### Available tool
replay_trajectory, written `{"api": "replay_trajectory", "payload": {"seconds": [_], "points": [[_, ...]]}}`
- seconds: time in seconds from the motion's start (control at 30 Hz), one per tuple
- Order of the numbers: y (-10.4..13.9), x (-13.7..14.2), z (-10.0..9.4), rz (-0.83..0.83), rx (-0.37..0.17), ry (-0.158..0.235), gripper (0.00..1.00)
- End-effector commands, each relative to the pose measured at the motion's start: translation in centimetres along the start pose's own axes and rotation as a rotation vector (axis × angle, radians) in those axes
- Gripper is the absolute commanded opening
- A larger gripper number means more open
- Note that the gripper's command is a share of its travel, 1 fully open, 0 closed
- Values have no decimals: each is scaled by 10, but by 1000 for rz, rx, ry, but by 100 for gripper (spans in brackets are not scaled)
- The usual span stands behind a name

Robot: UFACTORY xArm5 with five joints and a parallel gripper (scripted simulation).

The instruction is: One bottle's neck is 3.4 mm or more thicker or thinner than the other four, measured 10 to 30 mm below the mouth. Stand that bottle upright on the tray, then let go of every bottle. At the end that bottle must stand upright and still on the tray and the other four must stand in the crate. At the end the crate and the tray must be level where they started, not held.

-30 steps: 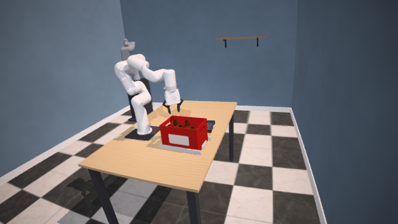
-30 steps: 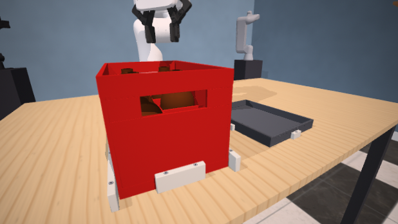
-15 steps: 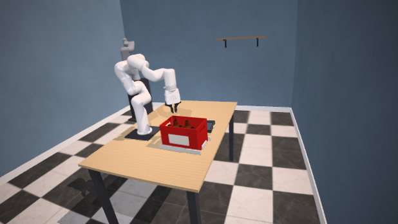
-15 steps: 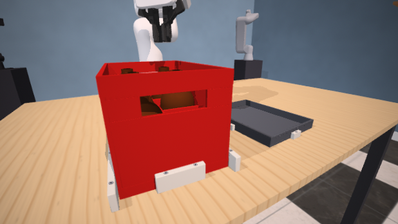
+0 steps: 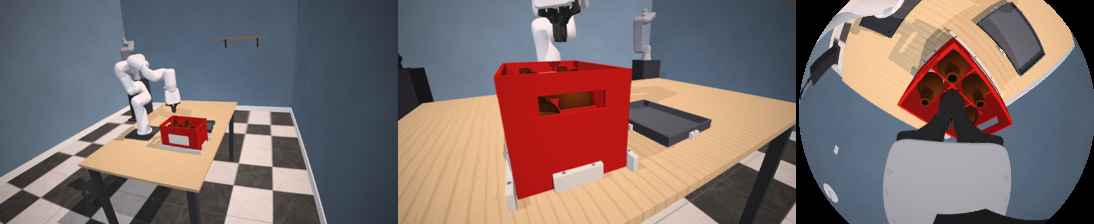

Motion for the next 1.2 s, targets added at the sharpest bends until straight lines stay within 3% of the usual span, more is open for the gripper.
{"api": "replay_trajectory", "payload": {"seconds": [0.0,0.43,0.63,0.87,0.9,1.17], "points": [[1,0,-1,0,-3,2,0],[2,1,-1,0,-3,2,0],[57,42,-4,0,-3,2,0],[73,55,-2,0,-3,1,0],[73,55,-2,0,-3,1,65],[73,55,-2,0,-3,1,65]]}}
Point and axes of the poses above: the point where the finger pads meet when closed, its own z axis out along the fingers, its own x axis across the jaws, y = z × x, the point moved 1 cm from there along -z, back along the fingers, and after that the axes turned 9 degrees about -z, right-handed, at the moved point
